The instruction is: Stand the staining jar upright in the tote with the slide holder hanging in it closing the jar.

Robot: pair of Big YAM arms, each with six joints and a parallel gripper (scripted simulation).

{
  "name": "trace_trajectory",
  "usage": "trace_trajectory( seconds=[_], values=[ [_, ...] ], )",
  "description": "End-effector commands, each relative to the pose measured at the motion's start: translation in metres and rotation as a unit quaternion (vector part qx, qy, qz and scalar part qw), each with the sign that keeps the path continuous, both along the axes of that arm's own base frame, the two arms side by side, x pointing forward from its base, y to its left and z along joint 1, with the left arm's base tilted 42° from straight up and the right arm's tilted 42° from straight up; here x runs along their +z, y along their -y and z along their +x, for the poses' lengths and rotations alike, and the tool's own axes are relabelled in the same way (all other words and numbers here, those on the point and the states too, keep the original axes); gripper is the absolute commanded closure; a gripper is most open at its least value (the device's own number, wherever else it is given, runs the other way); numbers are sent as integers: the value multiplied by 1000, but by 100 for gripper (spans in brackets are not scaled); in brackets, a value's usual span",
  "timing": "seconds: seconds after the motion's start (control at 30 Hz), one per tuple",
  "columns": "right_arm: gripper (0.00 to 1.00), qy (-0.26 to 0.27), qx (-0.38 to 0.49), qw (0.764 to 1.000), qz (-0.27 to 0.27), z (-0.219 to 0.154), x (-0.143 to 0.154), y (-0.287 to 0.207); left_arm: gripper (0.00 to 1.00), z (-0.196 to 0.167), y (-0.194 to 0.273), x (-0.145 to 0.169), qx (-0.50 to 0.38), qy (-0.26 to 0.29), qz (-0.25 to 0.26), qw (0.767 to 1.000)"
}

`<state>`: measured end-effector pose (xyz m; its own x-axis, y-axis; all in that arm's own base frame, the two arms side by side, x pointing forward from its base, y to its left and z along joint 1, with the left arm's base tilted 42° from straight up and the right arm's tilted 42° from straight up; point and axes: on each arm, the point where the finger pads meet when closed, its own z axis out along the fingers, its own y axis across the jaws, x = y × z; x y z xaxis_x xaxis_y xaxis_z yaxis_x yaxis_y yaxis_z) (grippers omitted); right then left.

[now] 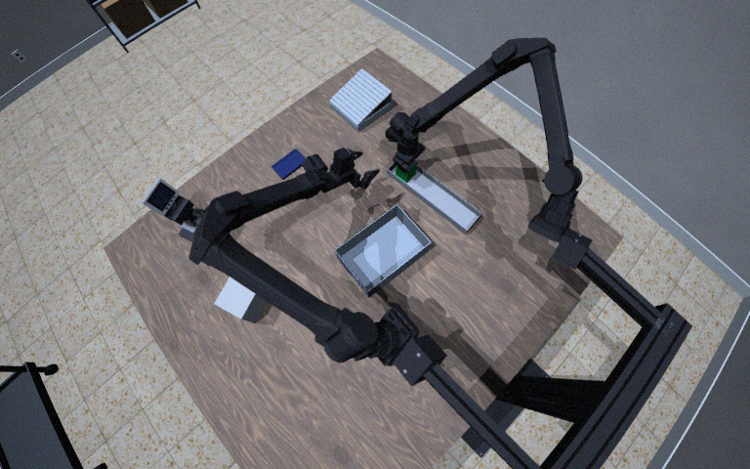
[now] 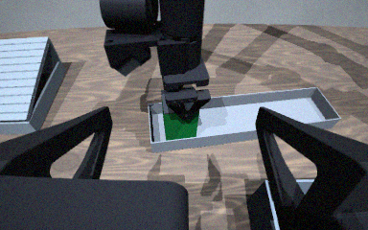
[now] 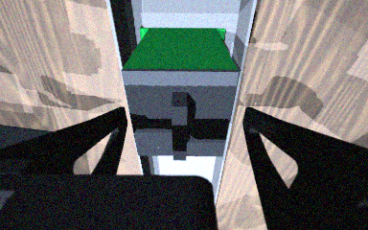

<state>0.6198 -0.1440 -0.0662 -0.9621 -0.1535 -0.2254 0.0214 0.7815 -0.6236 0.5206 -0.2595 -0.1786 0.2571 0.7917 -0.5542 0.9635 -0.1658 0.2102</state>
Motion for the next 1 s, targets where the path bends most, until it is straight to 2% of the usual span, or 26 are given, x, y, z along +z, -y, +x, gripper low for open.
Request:
trace_trajectory(
  seconds=[0.0,0.1,0.47,0.5,0.77,0.87,0.97],
  values=[
    [14,14,1,1000,-1,15,4,11,0,7,8,8,-11,16,-4,1000],
    [14,13,0,1000,-1,15,-1,15,0,7,8,8,-11,16,-4,1000],
    [25,12,0,1000,-1,18,-12,24,0,7,8,8,-11,16,-4,1000],
    [29,21,-1,1000,-3,21,-1,24,0,7,8,8,-11,16,-4,1000],
    [51,20,5,1000,-1,18,-5,9,0,7,8,8,-11,16,-4,1000],
    [85,21,9,1000,-1,15,9,-6,0,7,8,8,-11,16,-4,1000],
    [51,19,10,1000,0,7,22,-19,0,7,8,8,-11,16,-4,1000]
  ],
)
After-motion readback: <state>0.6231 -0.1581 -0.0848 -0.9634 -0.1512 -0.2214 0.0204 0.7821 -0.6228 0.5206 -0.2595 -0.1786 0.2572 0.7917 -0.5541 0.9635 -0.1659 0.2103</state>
